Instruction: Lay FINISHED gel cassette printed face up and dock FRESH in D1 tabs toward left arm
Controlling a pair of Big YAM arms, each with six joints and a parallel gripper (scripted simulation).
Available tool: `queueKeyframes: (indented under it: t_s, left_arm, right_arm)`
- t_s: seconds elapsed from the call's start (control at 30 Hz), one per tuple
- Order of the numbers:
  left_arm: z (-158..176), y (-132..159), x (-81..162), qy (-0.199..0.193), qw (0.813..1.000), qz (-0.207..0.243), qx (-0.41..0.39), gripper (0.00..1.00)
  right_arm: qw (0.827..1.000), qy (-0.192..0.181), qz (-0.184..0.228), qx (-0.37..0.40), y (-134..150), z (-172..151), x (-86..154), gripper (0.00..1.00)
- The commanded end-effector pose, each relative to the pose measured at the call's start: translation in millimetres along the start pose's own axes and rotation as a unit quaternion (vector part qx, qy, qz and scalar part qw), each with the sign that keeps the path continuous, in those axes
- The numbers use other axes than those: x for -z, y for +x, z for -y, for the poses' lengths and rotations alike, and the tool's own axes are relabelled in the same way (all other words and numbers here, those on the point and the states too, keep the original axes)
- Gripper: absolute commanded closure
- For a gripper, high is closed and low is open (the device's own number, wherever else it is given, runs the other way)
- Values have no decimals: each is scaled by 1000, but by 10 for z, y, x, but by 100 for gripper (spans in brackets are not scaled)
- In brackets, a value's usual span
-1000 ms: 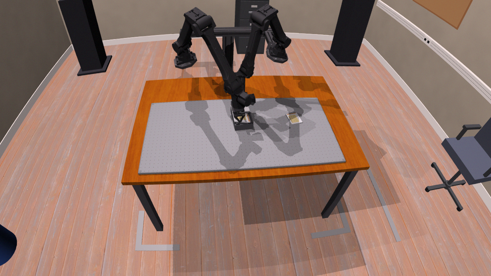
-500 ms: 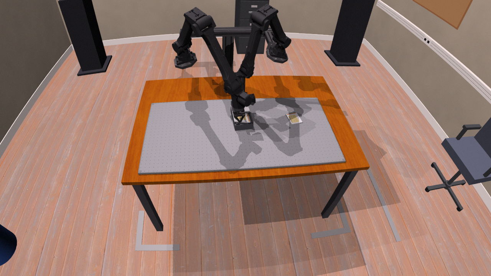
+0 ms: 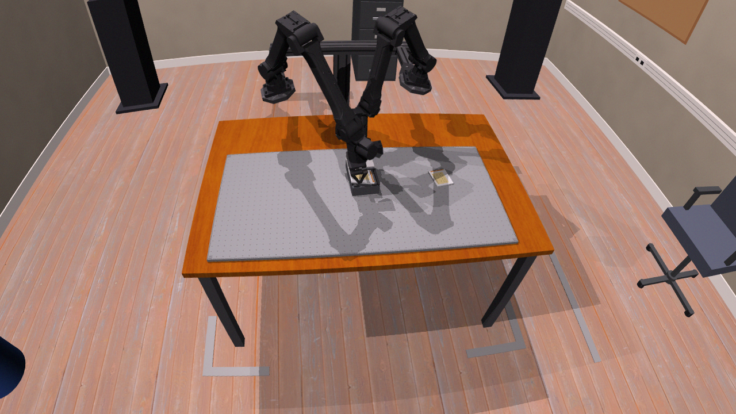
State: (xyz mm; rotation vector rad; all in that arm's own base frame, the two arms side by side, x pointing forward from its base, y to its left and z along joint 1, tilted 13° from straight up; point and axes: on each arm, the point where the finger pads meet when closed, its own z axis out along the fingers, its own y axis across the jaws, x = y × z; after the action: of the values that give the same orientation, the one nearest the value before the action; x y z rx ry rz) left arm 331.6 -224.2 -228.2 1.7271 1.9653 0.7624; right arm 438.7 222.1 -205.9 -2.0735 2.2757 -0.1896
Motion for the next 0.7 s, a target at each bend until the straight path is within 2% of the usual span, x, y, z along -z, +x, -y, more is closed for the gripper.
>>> queueKeyframes:
  t_s: [0.0,0.67]
  left_arm:
    - [489,403,-265,53,997,-39,-31,100]
    - [489,403,-265,53,997,-39,-31,100]
  right_arm:
    - [1000,6,4,0,-41,25,36,100]
    - [1000,6,4,0,-71,25,32,100]
